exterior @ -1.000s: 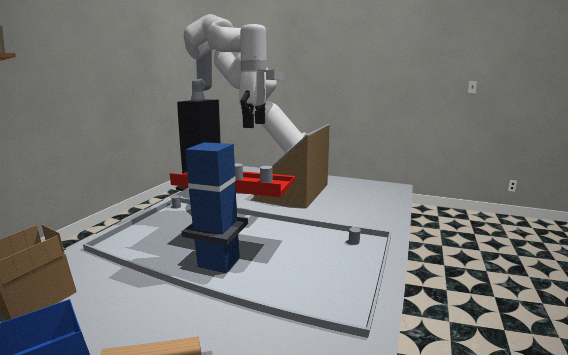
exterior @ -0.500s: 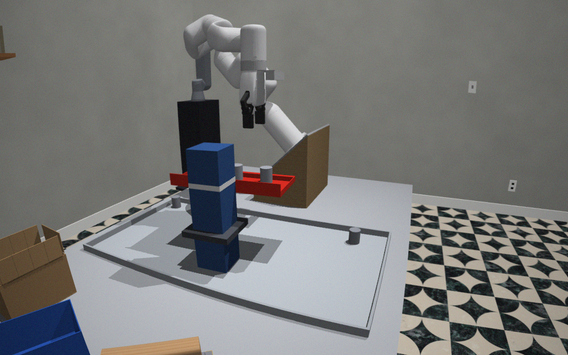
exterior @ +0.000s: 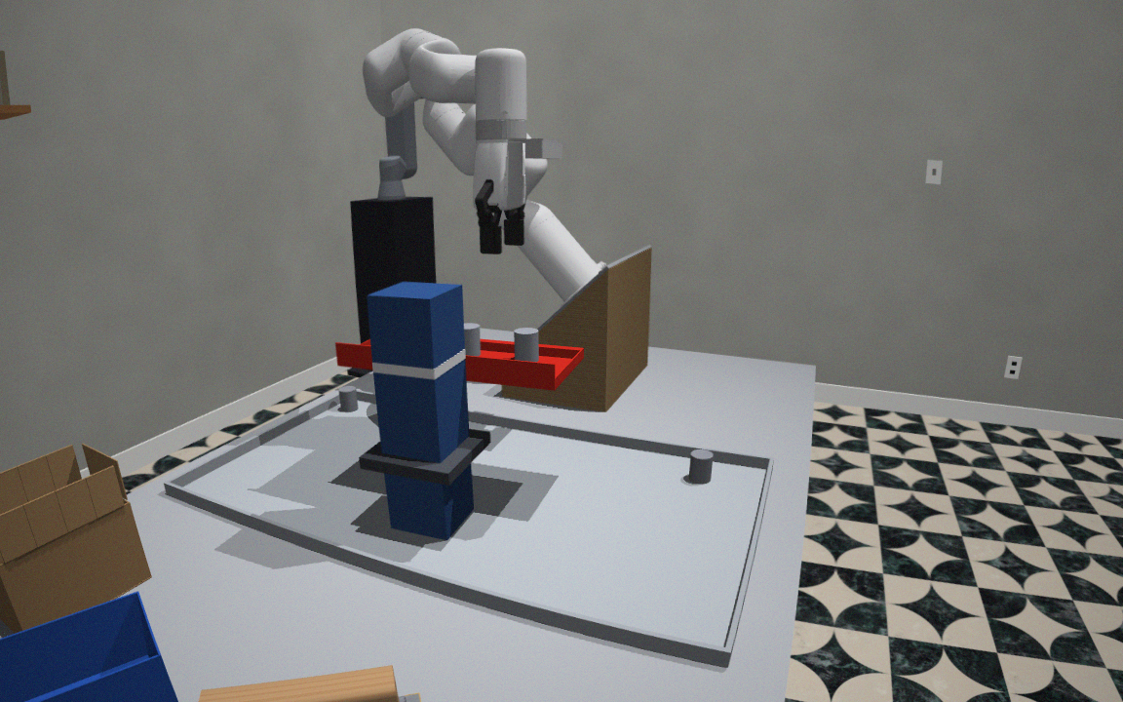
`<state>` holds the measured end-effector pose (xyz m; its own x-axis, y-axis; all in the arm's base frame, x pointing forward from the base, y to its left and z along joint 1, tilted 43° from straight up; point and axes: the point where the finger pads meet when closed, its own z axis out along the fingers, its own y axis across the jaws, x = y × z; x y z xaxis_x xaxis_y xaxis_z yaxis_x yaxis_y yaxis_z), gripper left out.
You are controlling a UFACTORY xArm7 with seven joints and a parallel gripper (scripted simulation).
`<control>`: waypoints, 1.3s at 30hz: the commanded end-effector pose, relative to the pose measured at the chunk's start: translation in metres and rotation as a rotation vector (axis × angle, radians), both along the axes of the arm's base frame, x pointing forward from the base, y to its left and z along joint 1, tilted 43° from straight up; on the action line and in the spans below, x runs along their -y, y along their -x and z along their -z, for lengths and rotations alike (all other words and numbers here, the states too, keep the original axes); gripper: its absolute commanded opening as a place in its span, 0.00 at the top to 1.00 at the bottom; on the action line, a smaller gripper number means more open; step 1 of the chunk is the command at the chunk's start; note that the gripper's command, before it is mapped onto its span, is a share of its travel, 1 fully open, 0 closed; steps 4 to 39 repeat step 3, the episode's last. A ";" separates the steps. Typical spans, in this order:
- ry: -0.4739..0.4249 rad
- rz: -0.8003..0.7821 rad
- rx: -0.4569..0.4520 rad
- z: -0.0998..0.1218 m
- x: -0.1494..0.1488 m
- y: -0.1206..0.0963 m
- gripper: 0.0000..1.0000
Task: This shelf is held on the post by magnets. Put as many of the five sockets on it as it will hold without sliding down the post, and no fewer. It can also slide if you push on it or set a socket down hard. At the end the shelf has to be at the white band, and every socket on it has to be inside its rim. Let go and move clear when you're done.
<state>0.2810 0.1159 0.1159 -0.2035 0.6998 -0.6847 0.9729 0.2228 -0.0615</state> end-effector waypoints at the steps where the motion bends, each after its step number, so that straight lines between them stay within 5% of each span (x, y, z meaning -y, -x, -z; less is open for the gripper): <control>1: -0.002 -0.002 0.002 -0.001 -0.002 -0.001 0.00; 39: -0.002 -0.002 0.002 -0.001 -0.002 -0.001 0.00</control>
